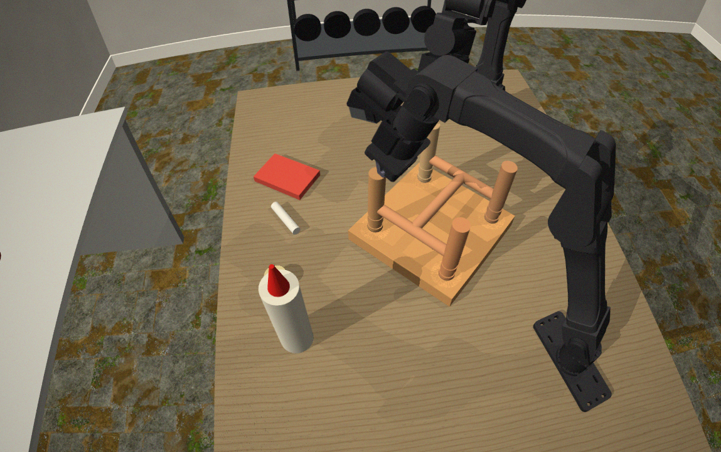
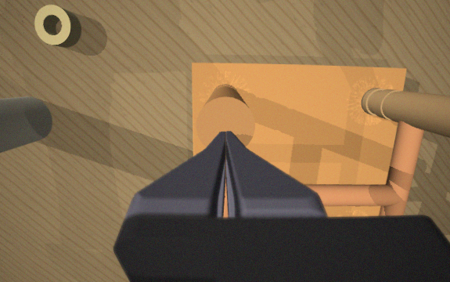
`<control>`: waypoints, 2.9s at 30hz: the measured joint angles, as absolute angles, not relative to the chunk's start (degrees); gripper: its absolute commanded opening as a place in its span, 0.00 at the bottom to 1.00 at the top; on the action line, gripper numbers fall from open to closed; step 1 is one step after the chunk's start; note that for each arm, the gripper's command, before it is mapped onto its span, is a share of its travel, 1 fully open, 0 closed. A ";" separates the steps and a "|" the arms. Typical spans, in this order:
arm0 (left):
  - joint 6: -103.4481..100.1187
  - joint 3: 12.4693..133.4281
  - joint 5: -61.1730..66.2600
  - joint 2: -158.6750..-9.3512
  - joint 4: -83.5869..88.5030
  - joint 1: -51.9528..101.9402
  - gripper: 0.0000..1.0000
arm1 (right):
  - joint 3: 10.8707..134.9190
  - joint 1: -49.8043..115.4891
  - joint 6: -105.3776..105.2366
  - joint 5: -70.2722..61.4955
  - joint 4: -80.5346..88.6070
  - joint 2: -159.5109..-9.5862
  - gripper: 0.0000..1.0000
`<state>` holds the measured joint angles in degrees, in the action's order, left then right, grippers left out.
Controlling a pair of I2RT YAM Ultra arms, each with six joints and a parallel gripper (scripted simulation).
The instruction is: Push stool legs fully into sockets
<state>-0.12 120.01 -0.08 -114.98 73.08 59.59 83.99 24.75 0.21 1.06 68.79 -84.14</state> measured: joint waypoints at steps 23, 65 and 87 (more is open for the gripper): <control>-0.12 119.59 -0.08 -115.09 72.38 59.59 0.00 | 83.66 24.77 0.14 1.67 68.53 -84.31 0.00; -0.12 128.05 -0.08 -114.13 80.01 59.59 0.00 | 83.81 24.77 0.01 2.74 68.86 -85.03 0.00; -0.12 126.96 -0.08 -113.54 79.81 59.59 0.00 | 85.45 24.88 -0.05 2.74 70.65 -84.79 0.00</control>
